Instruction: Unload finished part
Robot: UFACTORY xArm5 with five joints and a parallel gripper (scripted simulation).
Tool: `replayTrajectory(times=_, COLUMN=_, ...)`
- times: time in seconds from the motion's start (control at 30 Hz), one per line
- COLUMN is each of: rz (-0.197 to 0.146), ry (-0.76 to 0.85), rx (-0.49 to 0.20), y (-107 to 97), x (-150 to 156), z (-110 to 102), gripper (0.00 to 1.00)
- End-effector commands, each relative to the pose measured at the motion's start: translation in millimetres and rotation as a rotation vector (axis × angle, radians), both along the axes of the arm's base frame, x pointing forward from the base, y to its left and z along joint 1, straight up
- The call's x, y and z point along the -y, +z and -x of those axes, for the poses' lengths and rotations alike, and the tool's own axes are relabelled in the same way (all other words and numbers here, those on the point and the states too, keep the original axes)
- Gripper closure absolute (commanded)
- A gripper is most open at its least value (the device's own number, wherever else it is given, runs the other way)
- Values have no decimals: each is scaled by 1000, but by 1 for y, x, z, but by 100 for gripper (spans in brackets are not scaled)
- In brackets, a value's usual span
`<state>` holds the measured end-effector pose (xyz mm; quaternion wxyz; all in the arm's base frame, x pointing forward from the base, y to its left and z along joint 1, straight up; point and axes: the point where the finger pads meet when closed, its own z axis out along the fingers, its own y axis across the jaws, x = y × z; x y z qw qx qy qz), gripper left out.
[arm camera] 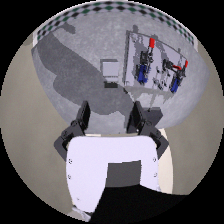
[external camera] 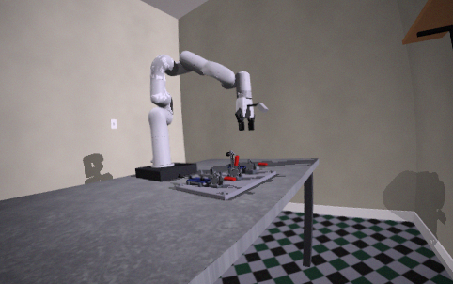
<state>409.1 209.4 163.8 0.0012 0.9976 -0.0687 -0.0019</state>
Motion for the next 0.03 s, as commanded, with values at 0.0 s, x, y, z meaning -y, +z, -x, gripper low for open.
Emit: replayTrajectory(times=0.0, rz=-2, ry=0, rx=4, y=2, x=-1, z=-1, gripper=5)
